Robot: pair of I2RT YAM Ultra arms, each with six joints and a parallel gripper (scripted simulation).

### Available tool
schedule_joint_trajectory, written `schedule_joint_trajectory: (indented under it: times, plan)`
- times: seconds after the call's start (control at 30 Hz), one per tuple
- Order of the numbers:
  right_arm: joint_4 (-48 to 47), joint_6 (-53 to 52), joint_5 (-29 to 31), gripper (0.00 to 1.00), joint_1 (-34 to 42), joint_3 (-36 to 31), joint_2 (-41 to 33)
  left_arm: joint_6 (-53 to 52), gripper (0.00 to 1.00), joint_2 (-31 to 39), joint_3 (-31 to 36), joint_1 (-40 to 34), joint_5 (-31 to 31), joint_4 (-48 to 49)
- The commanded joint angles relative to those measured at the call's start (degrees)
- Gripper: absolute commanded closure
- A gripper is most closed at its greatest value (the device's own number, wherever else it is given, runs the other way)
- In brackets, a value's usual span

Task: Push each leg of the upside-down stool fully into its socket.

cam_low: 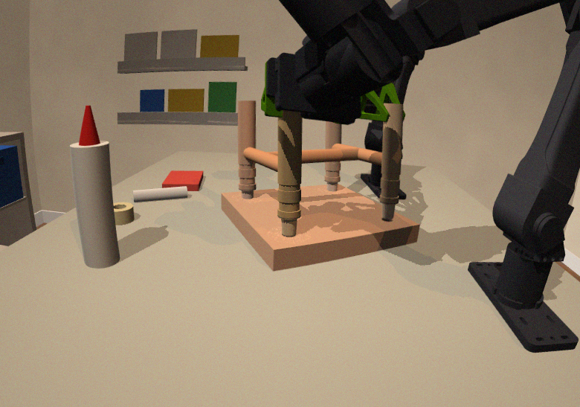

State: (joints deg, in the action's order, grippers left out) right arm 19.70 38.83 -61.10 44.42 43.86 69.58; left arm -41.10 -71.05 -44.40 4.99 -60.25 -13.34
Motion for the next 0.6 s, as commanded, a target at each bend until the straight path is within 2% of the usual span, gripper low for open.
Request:
schedule_joint_trajectory:
  times: [0.0,0.1,0.13,0.27,0.37,0.43,0.57]
  plan:
    - [-1.9,0.2,-1.4,0.72,-0.1,0.1,-1.9,-0.3,0.31,0.0,-2.3,0.1,-0.6,-1.3]
    - [-1.9,0.2,-1.4,0.72,-0.1,0.1,-1.9,-0.3,0.31,0.0,-2.4,0.1,-0.6,-1.3]
    - [-1.9,0.2,-1.4,0.72,-0.1,0.1,-1.9,0.6,0.31,2.3,-3.8,0.0,-0.6,-4.6]
    - [-1.9,0.2,-1.4,0.72,-0.1,0.1,-1.9,0.8,0.31,2.8,-7.0,0.0,-0.6,-8.6]
    - [-1.9,0.2,-1.4,0.72,-0.1,0.1,-1.9,0.1,0.31,1.7,-7.5,0.1,-0.6,-7.3]
    - [-1.9,0.2,-1.4,0.72,-0.1,0.1,-1.9,1.0,0.31,3.2,-9.6,0.0,-0.6,-11.8]
    - [-1.9,0.2,-1.4,0.72,-0.1,0.1,-1.9,-0.2,0.31,0.4,-11.1,0.1,-0.6,-11.8]
